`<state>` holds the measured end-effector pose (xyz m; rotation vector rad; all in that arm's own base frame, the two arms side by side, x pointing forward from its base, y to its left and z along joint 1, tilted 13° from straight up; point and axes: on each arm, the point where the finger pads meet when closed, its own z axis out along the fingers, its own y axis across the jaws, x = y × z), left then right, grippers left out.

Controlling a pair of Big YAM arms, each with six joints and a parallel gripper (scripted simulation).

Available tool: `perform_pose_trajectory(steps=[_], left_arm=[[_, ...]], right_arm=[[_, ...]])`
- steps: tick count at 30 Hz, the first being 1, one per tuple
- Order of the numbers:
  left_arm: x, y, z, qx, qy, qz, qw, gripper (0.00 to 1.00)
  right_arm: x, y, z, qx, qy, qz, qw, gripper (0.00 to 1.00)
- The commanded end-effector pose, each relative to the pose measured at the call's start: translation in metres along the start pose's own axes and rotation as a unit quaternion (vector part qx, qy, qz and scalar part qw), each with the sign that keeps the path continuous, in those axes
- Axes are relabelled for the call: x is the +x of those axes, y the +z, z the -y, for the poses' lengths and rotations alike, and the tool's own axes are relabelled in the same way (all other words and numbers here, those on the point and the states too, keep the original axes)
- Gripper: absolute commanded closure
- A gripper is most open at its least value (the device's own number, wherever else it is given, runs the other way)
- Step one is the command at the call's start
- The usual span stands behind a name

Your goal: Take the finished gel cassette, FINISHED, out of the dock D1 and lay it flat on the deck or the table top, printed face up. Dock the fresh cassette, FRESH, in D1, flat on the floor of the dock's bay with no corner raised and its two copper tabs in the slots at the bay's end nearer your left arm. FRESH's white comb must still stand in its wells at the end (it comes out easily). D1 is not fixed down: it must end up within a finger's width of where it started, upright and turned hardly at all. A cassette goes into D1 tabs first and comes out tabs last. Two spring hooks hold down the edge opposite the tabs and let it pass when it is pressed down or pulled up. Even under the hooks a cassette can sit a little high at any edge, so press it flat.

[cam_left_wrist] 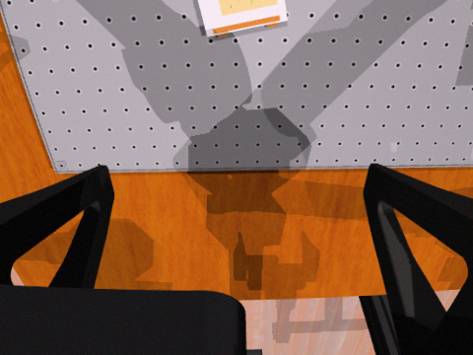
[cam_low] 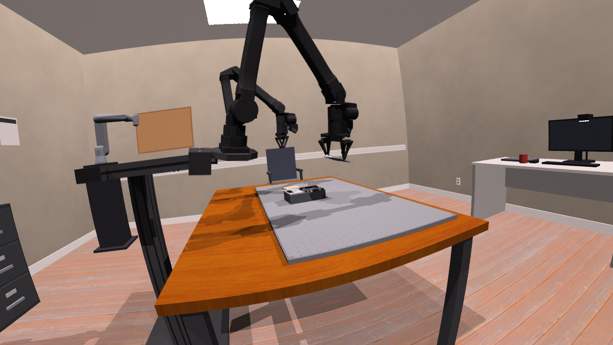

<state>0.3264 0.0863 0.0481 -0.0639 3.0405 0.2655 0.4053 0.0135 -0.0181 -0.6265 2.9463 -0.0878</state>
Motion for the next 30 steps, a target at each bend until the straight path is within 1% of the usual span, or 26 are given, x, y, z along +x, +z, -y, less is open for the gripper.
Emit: perform_pose_trajectory(steps=[1, 2, 12, 19, 20, 22, 26, 30], left_arm=[[-0.017, -0.013, 0.0, -0.003, -0.002, 0.016, 1.0, 0.0], [-0.017, -0.013, 0.0, -0.003, -0.002, 0.016, 1.0, 0.0], [-0.017, -0.013, 0.0, -0.003, -0.002, 0.016, 1.0, 0.0], [-0.017, -0.013, 0.0, -0.003, -0.002, 0.016, 1.0, 0.0], [-0.017, -0.013, 0.0, -0.003, -0.002, 0.016, 1.0, 0.0], [-0.017, -0.013, 0.0, -0.003, -0.002, 0.016, 1.0, 0.0], [-0.017, -0.013, 0.0, -0.003, -0.002, 0.016, 1.0, 0.0], [-0.017, -0.013, 0.0, -0.003, -0.002, 0.016, 1.0, 0.0]], right_arm=[[-0.024, -0.014, 0.015, 0.012, 0.009, 0.028, 0.999, 1.0], [-0.023, -0.015, 0.016, 0.015, 0.022, 0.029, 0.999, 1.0], [-0.018, -0.022, 0.024, 0.015, 0.022, 0.029, 0.999, 1.0], [-0.018, -0.022, 0.024, 0.015, 0.022, 0.029, 0.999, 1.0], [-0.021, -0.02, 0.02, 0.012, 0.006, 0.028, 1.0, 1.0], [-0.021, -0.02, 0.02, 0.012, 0.006, 0.028, 1.0, 1.0], [-0.034, -0.011, 0.007, -0.001, -0.059, 0.024, 0.998, 1.0], [-0.047, -0.003, -0.006, -0.012, -0.12, 0.02, 0.992, 1.0]])
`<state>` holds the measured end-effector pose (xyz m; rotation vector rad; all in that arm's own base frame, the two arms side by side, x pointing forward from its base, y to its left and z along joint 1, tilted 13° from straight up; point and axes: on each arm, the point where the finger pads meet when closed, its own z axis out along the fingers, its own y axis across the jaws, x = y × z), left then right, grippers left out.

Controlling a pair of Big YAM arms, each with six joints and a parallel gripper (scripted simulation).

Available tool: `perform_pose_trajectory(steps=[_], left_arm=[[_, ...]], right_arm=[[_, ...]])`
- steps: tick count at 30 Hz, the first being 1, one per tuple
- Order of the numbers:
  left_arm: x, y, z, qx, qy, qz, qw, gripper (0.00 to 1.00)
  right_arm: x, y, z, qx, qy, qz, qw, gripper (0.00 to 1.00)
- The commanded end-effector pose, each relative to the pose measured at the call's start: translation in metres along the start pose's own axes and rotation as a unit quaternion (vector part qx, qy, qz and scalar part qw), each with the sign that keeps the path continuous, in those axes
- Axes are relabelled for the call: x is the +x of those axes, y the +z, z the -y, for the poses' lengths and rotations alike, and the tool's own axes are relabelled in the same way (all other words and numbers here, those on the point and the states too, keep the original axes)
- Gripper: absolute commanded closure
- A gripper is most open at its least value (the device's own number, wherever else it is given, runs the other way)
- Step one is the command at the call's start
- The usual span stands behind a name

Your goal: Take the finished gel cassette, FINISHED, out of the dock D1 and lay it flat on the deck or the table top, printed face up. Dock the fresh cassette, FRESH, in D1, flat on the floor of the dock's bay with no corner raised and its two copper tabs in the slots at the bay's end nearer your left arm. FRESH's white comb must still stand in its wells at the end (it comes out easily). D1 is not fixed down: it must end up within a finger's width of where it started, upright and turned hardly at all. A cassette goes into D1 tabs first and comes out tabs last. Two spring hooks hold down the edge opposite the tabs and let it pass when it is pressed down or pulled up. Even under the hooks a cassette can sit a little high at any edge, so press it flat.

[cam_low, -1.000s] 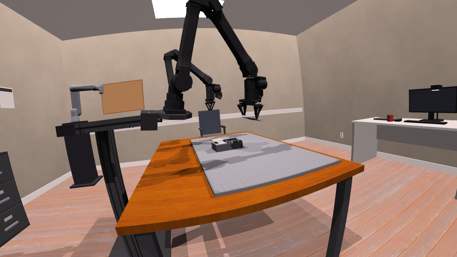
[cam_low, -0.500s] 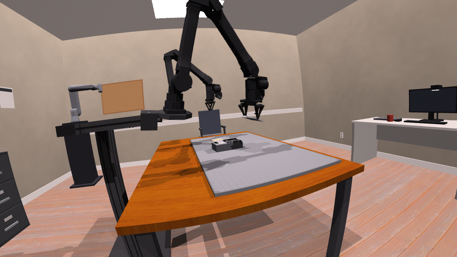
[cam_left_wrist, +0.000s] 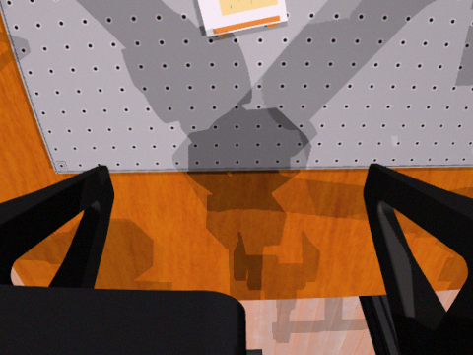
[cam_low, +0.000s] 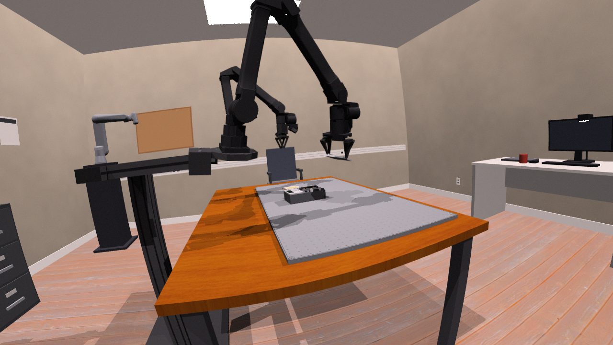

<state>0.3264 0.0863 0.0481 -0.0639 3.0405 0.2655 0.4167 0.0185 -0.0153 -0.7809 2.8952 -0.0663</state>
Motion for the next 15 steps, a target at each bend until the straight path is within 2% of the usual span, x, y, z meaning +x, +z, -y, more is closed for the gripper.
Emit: perform_pose_trajectory(steps=[1, 4, 9, 12, 15], left_arm=[[-0.017, -0.013, 0.0, -0.003, -0.002, 0.016, 1.0, 0.0], [-0.017, -0.013, 0.0, -0.003, -0.002, 0.016, 1.0, 0.0], [-0.017, -0.013, 0.0, -0.003, -0.002, 0.016, 1.0, 0.0], [-0.017, -0.013, 0.0, -0.003, -0.002, 0.016, 1.0, 0.0], [-0.017, -0.013, 0.0, -0.003, -0.002, 0.016, 1.0, 0.0]], right_arm=[[-0.037, 0.001, -0.006, -0.006, -0.084, 0.011, 0.996, 1.0], [-0.046, 0.008, -0.015, -0.011, -0.133, 0.018, 0.991, 1.0], [-0.055, 0.015, -0.025, -0.014, -0.152, 0.02, 0.988, 1.0], [-0.063, 0.022, -0.036, -0.019, -0.2, 0.027, 0.979, 1.0], [-0.071, 0.029, -0.046, -0.019, -0.203, 0.028, 0.979, 1.0]])
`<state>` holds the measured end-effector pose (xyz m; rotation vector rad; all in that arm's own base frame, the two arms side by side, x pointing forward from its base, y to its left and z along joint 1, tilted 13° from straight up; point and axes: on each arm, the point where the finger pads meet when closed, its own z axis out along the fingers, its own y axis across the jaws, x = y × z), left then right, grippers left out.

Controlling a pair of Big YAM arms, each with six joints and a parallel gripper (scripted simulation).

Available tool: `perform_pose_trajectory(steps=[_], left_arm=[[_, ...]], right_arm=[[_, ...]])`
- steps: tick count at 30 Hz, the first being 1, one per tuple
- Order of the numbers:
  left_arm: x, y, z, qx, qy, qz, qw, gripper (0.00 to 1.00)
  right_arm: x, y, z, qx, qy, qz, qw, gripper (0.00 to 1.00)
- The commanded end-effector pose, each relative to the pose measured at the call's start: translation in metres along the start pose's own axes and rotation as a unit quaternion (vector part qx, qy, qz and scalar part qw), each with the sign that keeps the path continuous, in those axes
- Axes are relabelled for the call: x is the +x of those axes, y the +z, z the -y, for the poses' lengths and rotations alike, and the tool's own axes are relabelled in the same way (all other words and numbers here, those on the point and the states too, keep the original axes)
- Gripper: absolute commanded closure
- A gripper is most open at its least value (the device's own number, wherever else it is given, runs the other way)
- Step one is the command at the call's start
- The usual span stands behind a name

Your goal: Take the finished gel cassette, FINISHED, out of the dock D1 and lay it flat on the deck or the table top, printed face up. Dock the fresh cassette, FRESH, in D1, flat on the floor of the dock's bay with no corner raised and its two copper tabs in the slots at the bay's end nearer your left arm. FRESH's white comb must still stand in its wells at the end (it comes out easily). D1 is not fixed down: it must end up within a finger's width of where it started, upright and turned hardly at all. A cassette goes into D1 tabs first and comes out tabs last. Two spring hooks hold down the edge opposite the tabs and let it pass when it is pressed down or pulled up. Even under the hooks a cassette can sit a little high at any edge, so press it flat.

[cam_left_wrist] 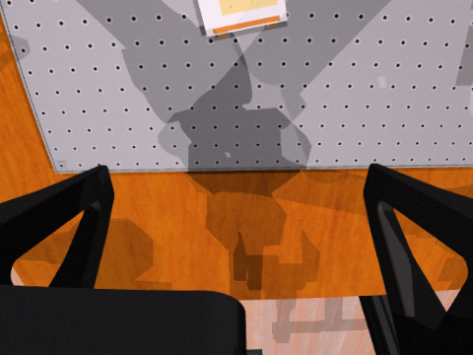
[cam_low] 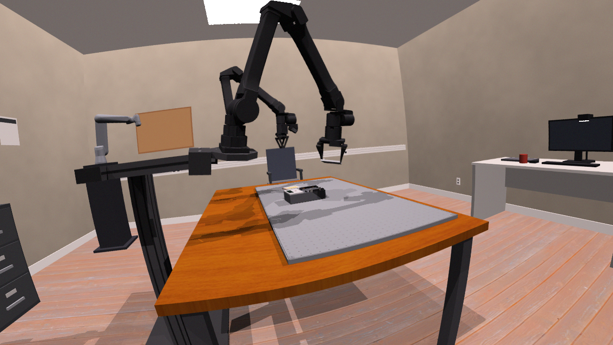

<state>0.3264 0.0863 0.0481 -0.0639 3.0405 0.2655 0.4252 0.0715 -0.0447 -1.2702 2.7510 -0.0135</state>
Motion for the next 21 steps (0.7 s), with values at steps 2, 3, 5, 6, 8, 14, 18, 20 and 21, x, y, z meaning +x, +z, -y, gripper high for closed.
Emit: perform_pose_trajectory(steps=[2, 3, 5, 6, 8, 14, 18, 20, 21], left_arm=[[-0.017, -0.013, 0.0, -0.003, -0.002, 0.016, 1.0, 0.0], [-0.017, -0.013, 0.0, -0.003, -0.002, 0.016, 1.0, 0.0], [-0.017, -0.013, 0.0, -0.003, -0.002, 0.016, 1.0, 0.0], [-0.017, -0.013, 0.0, -0.003, -0.002, 0.016, 1.0, 0.0], [-0.017, -0.013, 0.0, -0.003, -0.002, 0.016, 1.0, 0.0], [-0.017, -0.013, 0.0, -0.003, -0.002, 0.016, 1.0, 0.0], [-0.017, -0.013, 0.0, -0.003, -0.002, 0.016, 1.0, 0.0], [-0.017, -0.013, 0.0, -0.003, -0.002, 0.016, 1.0, 0.0], [-0.017, -0.013, 0.0, -0.003, -0.002, 0.016, 1.0, 0.0]], right_arm=[[-0.047, 0.004, 0.006, 0.017, -0.038, 0.027, 0.999, 1.0], [-0.051, 0.006, 0.004, 0.017, -0.038, 0.027, 0.999, 1.0], [-0.055, 0.01, 0.002, 0.031, -0.059, 0.048, 0.997, 1.0], [-0.058, 0.013, 0.0, 0.032, -0.06, 0.049, 0.997, 1.0], [-0.062, 0.017, -0.002, 0.032, -0.06, 0.049, 0.997, 1.0], [-0.072, 0.025, -0.007, 0.032, -0.06, 0.049, 0.997, 1.0], [-0.077, 0.029, -0.01, 0.032, -0.06, 0.049, 0.997, 1.0], [-0.077, 0.029, -0.01, 0.032, -0.06, 0.049, 0.997, 1.0], [-0.077, 0.029, -0.01, 0.032, -0.06, 0.049, 0.997, 1.0]])
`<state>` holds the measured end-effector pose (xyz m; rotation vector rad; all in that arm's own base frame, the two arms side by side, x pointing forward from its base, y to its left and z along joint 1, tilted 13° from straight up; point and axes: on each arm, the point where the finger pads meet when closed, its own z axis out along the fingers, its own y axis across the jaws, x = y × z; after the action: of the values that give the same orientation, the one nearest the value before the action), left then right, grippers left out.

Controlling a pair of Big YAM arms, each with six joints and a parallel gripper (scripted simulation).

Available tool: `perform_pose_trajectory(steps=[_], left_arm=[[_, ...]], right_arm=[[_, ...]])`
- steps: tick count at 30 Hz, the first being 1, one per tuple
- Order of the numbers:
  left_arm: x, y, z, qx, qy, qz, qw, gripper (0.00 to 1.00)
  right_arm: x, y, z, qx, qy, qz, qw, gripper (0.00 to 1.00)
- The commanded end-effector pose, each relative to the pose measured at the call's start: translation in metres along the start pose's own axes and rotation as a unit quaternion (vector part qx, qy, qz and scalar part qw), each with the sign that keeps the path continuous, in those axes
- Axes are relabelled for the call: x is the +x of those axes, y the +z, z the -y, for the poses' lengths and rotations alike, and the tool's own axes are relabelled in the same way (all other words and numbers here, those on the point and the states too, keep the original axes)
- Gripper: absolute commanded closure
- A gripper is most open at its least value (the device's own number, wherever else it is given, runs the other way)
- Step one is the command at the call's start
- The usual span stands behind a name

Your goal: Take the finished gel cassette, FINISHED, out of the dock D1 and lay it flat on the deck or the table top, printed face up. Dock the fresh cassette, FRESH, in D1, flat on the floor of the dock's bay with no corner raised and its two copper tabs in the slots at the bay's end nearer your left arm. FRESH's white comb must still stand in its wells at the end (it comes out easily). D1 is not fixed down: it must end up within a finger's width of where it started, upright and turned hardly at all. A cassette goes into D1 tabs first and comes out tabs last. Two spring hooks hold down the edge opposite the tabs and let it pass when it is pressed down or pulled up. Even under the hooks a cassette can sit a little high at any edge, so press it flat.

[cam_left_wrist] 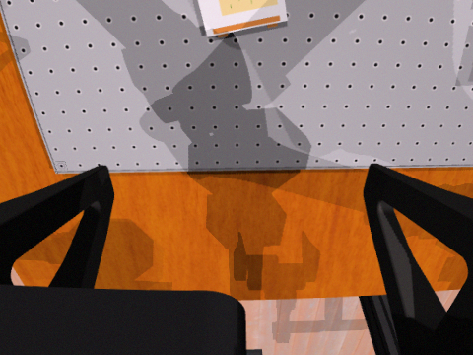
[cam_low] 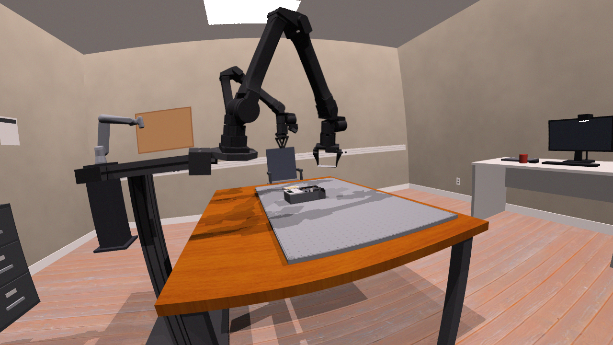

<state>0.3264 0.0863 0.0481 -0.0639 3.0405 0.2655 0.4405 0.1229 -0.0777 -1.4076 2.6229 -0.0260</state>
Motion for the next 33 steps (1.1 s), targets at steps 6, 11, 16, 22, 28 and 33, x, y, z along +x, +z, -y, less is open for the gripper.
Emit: perform_pose_trajectory(steps=[6, 11, 16, 22, 28, 33], left_arm=[[-0.017, -0.013, 0.0, -0.003, -0.002, 0.016, 1.0, 0.0], [-0.017, -0.013, 0.0, -0.003, -0.002, 0.016, 1.0, 0.0], [-0.017, -0.013, 0.0, -0.003, -0.002, 0.016, 1.0, 0.0], [-0.017, -0.013, 0.0, -0.003, -0.002, 0.016, 1.0, 0.0], [-0.017, -0.013, 0.0, -0.003, -0.002, 0.016, 1.0, 0.0], [-0.017, -0.013, 0.0, -0.003, -0.002, 0.016, 1.0, 0.0]], right_arm=[[-0.047, 0.008, 0.006, -0.001, -0.079, 0.019, 0.997, 1.0], [-0.06, 0.019, -0.005, -0.008, -0.124, 0.024, 0.992, 1.0], [-0.075, 0.034, -0.019, -0.013, -0.186, 0.034, 0.982, 1.0], [-0.092, 0.051, -0.037, -0.017, -0.233, 0.043, 0.971, 1.0], [-0.102, 0.062, -0.049, -0.018, -0.246, 0.045, 0.968, 1.0], [-0.11, 0.072, -0.061, -0.002, -0.268, 0.065, 0.961, 1.0]])
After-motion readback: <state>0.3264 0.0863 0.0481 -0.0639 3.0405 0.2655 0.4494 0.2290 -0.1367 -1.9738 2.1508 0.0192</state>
